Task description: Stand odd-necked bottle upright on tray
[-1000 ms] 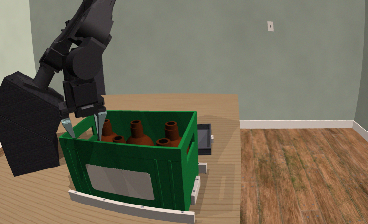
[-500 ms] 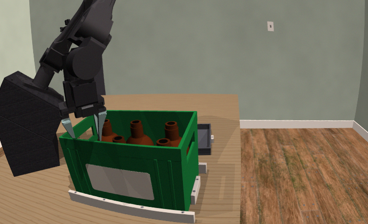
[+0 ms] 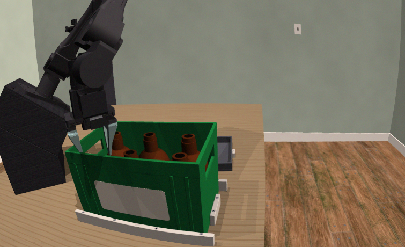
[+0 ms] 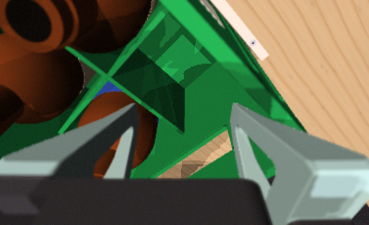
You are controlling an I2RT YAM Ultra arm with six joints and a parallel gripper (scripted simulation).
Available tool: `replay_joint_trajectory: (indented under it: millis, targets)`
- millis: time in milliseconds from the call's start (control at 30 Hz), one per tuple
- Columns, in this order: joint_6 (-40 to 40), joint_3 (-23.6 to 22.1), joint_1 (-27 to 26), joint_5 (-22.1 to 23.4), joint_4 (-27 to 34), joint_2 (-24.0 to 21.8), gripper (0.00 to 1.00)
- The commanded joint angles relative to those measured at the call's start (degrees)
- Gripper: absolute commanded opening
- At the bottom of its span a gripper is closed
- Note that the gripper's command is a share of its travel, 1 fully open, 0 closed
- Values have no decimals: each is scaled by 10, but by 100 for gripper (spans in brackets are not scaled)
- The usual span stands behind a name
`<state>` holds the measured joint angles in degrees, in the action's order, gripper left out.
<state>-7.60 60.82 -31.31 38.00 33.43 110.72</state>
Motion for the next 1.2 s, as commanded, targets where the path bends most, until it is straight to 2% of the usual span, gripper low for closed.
replay_joint_trajectory:
  millis: [0,267,933,1167]
  targets:
    - [2,4,-10,-3,9,-13,61]
    - [20,21,-23,1,39,-29,61]
    - [95,78,-83,7,182,-69,61]
    - [109,92,-93,6,209,-72,61]
